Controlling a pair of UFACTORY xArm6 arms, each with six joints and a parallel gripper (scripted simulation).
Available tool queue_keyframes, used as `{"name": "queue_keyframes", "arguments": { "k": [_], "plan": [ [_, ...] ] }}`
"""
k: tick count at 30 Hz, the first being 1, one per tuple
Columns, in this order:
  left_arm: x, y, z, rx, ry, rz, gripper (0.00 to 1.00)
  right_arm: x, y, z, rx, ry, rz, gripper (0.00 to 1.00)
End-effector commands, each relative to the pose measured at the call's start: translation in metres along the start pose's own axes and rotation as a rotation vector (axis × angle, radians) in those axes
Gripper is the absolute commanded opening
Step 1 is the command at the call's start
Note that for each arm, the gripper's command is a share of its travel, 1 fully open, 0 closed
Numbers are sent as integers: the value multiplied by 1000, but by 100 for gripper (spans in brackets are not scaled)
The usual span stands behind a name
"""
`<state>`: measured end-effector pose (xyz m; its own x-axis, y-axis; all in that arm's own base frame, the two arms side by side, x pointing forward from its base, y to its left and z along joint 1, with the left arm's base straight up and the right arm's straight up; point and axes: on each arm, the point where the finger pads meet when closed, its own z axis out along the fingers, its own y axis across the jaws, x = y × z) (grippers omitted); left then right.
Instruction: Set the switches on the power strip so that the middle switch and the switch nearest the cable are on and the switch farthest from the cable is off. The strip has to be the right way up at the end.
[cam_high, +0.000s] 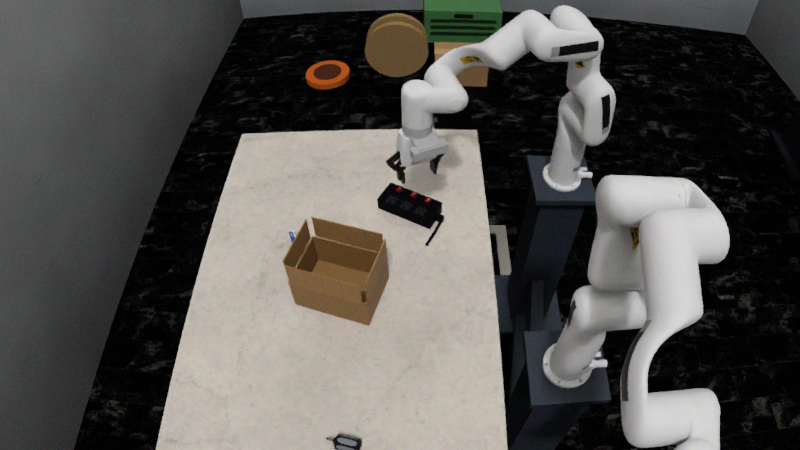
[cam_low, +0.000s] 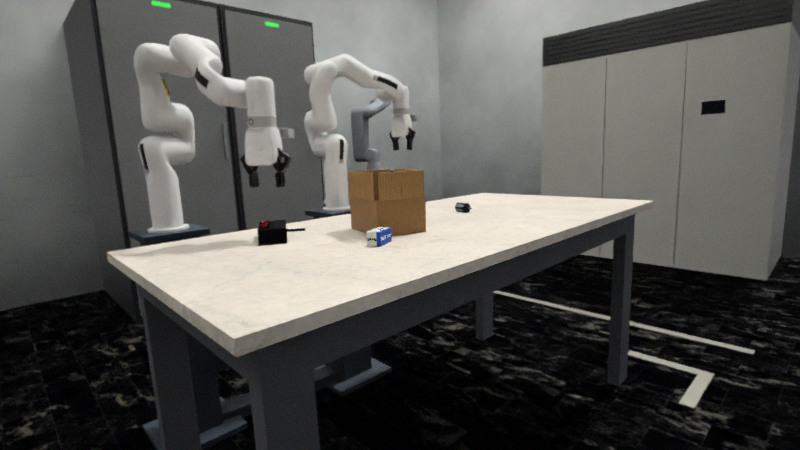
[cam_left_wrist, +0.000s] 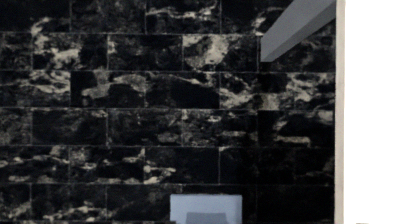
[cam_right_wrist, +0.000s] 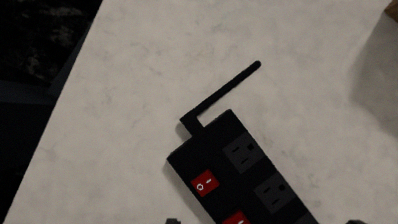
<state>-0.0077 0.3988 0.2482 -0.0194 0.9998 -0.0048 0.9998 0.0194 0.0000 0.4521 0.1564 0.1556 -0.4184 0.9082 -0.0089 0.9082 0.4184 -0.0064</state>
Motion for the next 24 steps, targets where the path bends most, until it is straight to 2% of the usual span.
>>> {"name": "queue_keyframes", "arguments": {
  "k": [1, 10, 12, 14, 17, 21, 22, 24],
  "plan": [
    [1, 0, -2, 0, 5, 0, 100, 3, -3, 8, -12, 8, -167, 100],
    [1, 0, -2, 0, 5, 0, 100, 9, -11, 24, -13, 6, -440, 100],
    [1, 0, -2, 0, 5, 0, 100, 9, -11, 24, -13, 6, -440, 100],
    [1, 0, -2, 0, 5, 0, 100, 11, -15, 31, -14, 5, -551, 100],
    [1, 0, -2, 0, 5, 0, 100, 12, -17, 35, -14, 4, -630, 100],
    [1, 0, -2, 0, 5, 0, 100, 13, -19, 37, -14, 4, -667, 100],
    [1, 0, -2, 0, 5, 0, 100, 13, -19, 37, -14, 4, -667, 0],
    [1, 0, -2, 0, 5, 0, 100, 13, -19, 37, -14, 4, -667, 0]
  ]
}}
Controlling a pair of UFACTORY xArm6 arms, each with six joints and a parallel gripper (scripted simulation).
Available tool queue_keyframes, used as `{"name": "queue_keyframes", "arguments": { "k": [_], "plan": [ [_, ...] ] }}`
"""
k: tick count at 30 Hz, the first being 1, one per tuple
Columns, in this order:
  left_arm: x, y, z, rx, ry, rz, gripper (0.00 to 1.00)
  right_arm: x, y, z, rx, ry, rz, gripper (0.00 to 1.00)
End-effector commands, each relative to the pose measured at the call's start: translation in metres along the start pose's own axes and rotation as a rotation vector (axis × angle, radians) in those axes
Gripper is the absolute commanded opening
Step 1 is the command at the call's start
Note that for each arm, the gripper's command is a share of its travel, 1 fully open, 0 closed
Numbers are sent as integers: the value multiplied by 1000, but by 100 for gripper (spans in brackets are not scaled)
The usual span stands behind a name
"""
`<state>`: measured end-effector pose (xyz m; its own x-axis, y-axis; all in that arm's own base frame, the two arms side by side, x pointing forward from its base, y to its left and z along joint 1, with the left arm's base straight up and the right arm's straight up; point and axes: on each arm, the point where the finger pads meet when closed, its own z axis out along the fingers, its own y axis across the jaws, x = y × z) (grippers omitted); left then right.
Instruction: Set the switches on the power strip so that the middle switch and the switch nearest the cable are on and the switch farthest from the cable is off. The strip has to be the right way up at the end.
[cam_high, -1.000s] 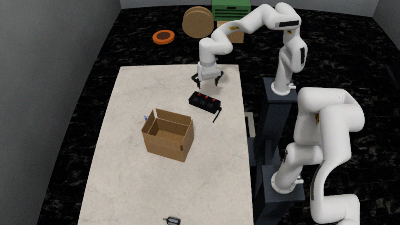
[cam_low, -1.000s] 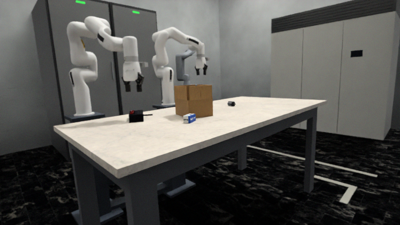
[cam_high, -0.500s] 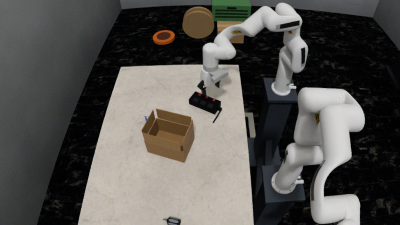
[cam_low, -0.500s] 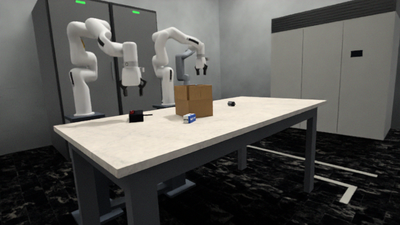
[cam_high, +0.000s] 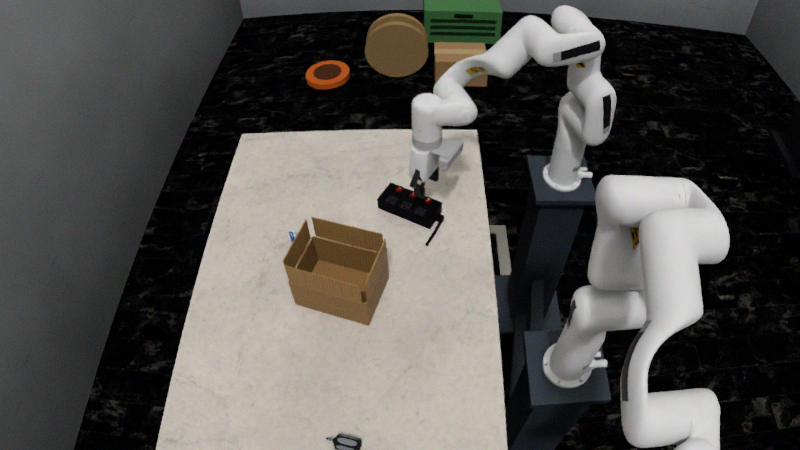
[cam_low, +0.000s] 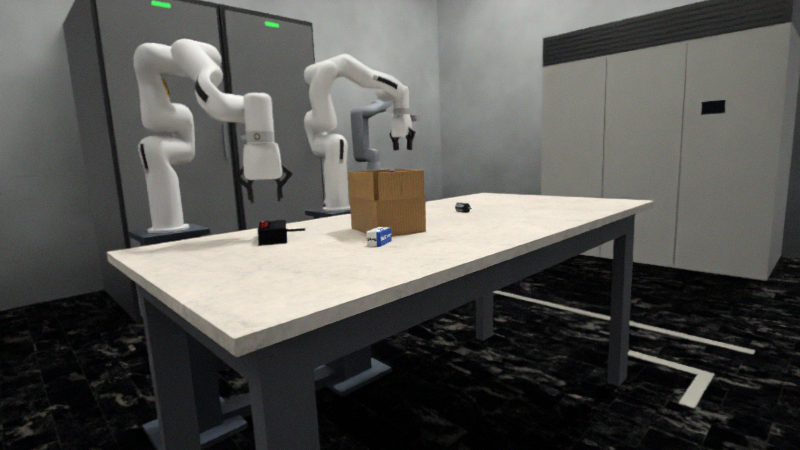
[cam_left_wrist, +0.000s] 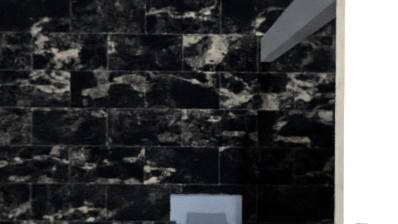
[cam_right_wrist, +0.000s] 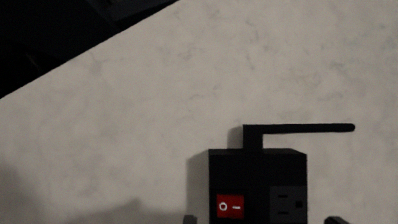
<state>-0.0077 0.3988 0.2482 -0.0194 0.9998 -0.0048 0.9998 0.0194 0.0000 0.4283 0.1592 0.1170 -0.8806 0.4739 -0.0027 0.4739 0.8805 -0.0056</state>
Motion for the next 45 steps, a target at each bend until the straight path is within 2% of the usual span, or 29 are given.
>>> {"name": "queue_keyframes", "arguments": {
  "k": [1, 29, 45],
  "plan": [
    [1, 0, -2, 0, 5, 0, 100, -1, 1, -1, -10, -1, -22, 0],
    [1, 0, -2, 0, 5, 0, 100, -1, 1, -1, -10, -1, -22, 0],
    [1, 0, -2, 0, 5, 0, 100, -1, 1, 9, -10, -1, -22, 0]
  ]
}}
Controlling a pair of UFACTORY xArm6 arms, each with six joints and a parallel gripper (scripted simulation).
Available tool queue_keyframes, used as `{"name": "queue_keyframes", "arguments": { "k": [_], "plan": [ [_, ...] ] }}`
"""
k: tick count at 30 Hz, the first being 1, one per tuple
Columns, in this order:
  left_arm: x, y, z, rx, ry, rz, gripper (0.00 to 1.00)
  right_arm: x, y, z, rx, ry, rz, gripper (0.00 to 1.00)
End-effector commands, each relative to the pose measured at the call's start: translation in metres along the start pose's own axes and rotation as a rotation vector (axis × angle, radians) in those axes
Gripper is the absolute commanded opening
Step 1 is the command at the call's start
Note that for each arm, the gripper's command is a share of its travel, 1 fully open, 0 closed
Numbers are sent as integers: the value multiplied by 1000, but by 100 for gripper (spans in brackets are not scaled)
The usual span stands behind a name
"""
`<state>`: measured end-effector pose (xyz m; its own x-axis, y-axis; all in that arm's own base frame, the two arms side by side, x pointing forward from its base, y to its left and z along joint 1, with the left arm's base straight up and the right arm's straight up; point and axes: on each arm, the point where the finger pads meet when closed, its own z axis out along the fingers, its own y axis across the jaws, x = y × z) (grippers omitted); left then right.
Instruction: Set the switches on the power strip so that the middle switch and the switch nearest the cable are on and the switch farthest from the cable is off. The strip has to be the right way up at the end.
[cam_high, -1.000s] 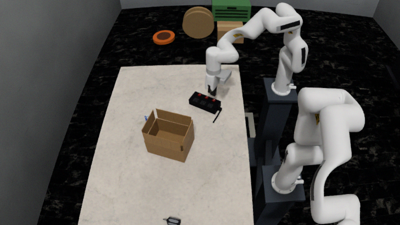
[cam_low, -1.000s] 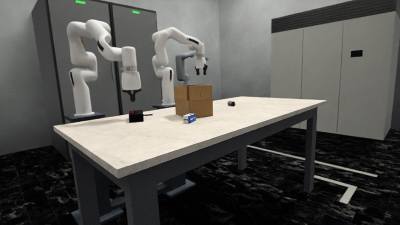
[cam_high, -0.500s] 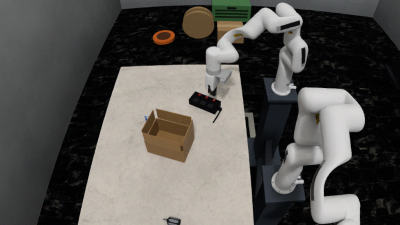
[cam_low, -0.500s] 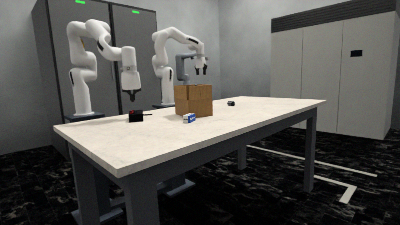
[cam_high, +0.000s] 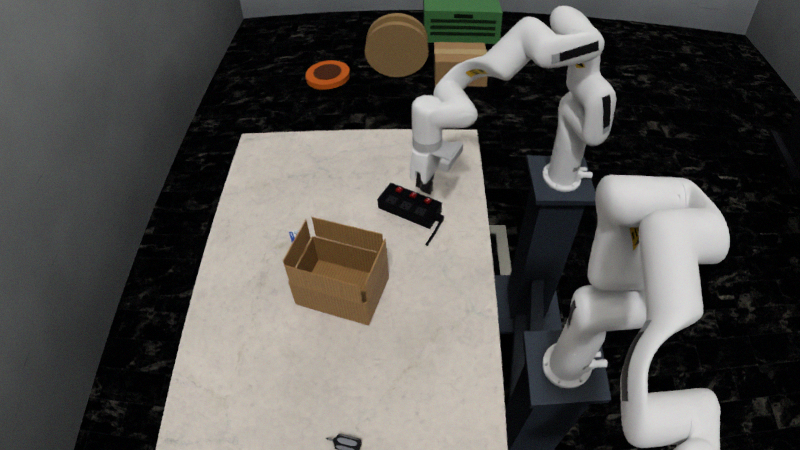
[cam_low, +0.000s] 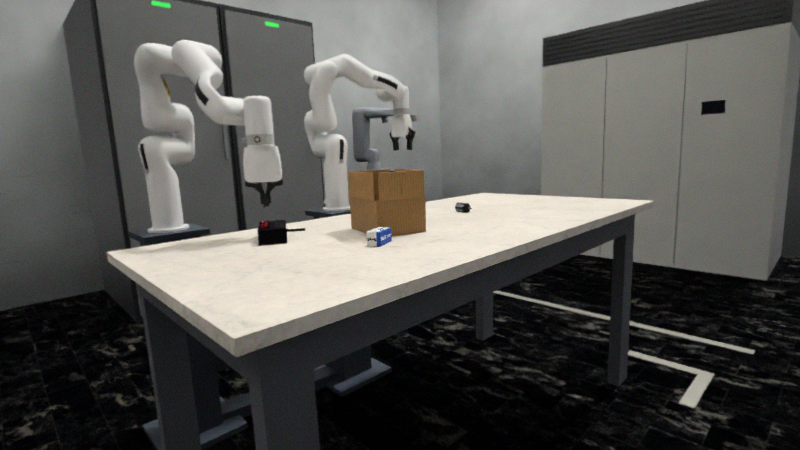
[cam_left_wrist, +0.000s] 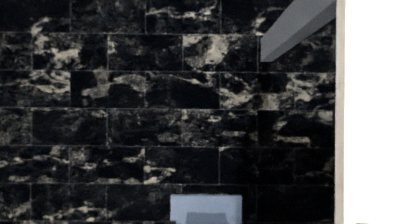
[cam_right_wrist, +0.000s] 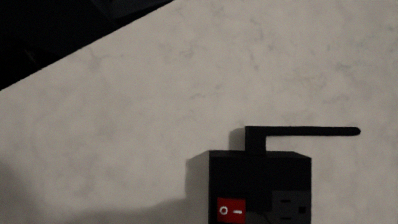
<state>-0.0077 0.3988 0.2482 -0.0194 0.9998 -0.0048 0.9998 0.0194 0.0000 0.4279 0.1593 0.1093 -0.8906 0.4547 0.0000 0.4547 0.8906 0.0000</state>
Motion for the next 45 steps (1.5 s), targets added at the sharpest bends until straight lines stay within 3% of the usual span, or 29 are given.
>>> {"name": "queue_keyframes", "arguments": {
  "k": [1, 26, 45],
  "plan": [
    [1, 0, -2, 0, 5, 0, 100, -1, 1, 3, -4, -4, 0, 0],
    [1, 0, -2, 0, 5, 0, 100, -1, 1, 31, -4, -4, 0, 0],
    [1, 0, -2, 0, 5, 0, 100, -1, 1, 35, -4, -4, 0, 0]
  ]
}}
